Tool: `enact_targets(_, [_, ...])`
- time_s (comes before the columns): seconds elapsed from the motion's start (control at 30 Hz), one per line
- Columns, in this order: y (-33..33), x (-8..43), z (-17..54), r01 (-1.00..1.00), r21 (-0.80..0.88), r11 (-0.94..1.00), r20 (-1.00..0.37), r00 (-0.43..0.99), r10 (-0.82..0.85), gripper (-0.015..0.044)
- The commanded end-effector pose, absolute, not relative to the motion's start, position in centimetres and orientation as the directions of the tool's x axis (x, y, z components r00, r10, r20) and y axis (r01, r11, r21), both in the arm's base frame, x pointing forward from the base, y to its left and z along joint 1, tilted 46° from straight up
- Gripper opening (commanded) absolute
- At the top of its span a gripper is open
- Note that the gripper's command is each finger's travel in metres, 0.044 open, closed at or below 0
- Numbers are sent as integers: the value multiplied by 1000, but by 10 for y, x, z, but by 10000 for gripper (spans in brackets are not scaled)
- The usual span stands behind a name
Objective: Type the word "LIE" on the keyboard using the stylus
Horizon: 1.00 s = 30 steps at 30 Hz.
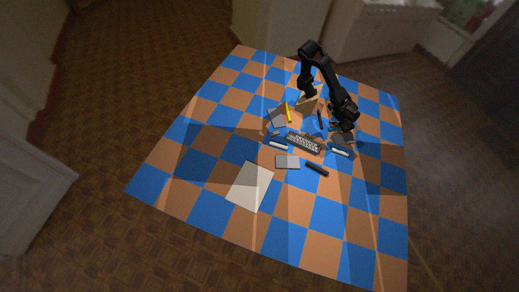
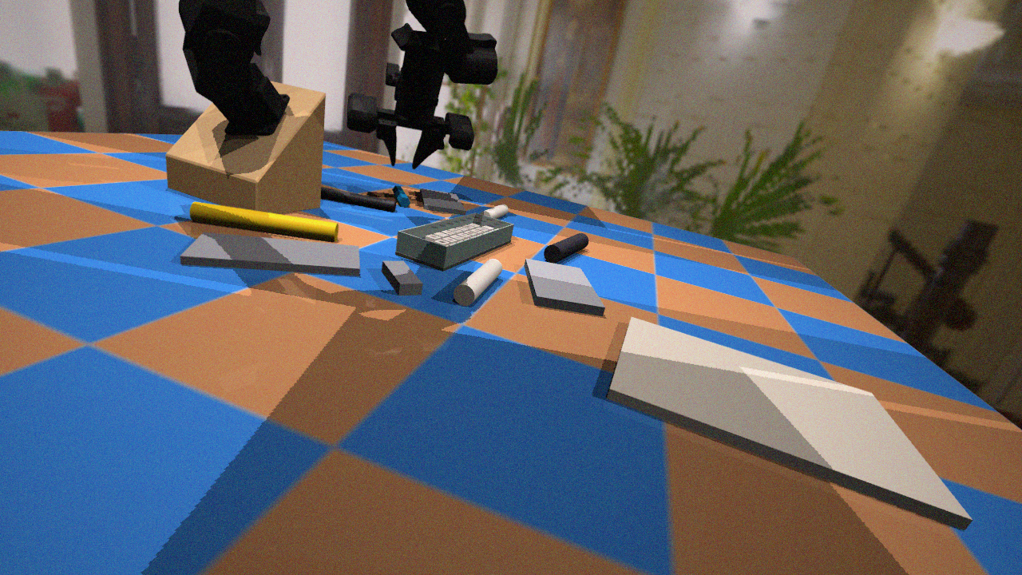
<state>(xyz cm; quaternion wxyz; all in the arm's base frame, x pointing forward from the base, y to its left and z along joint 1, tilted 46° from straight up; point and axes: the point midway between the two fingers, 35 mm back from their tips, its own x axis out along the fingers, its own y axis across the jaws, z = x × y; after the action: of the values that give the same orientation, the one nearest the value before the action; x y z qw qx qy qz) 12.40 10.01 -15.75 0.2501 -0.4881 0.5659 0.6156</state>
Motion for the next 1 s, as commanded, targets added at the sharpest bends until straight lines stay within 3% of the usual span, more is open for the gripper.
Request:
enact_targets(0.0, [97, 123, -160, -858, 454, -240, -883, -398, -248, 150])
enact_targets(0.97, [82, 118, -176, -858, 454, -239, -883, -398, -249, 150])
